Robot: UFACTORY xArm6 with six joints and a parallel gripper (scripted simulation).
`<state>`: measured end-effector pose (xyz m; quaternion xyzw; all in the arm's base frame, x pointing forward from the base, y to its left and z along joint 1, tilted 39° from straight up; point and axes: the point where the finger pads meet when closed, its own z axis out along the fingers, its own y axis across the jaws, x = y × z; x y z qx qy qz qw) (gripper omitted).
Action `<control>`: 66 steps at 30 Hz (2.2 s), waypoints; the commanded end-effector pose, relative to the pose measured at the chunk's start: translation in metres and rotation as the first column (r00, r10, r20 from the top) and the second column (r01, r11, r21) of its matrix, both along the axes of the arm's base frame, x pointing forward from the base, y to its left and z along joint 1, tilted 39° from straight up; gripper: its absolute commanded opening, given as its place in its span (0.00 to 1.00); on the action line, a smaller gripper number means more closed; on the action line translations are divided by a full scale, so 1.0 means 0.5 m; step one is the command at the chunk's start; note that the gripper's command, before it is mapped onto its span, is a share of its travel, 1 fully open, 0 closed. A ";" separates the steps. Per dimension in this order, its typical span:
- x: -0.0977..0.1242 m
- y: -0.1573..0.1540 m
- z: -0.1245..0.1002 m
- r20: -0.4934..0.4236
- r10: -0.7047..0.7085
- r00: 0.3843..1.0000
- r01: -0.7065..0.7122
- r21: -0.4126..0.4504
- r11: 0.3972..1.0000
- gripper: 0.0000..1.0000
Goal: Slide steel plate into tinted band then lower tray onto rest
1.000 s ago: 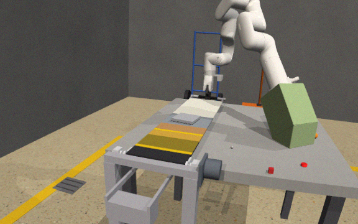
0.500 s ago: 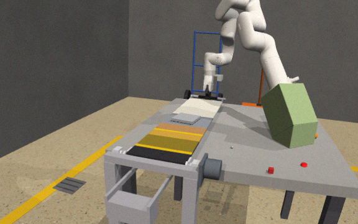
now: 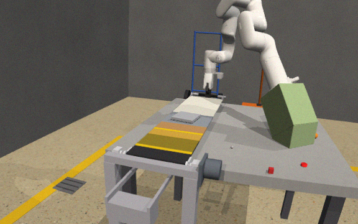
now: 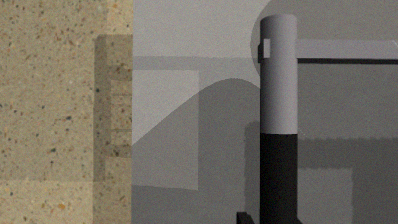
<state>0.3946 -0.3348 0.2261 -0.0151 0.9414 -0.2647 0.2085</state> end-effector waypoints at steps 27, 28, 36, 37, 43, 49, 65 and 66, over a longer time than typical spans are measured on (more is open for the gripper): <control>-0.093 0.133 0.176 0.002 0.002 1.000 -0.002 0.000 1.000 0.00; -0.094 0.134 0.178 0.002 0.002 1.000 -0.002 0.000 1.000 0.00; -0.092 0.131 0.174 0.002 0.002 1.000 -0.002 0.000 1.000 0.00; -0.089 0.127 0.169 0.002 0.002 1.000 -0.002 0.000 1.000 0.00; -0.075 0.105 0.144 0.002 0.002 1.000 -0.002 0.000 1.000 0.00; -0.085 0.120 0.161 0.002 0.002 1.000 -0.002 0.000 1.000 0.00; -0.104 0.151 0.196 0.002 0.002 1.000 -0.002 0.000 1.000 0.00; -0.104 0.150 0.196 0.002 0.002 1.000 -0.002 0.000 1.000 0.00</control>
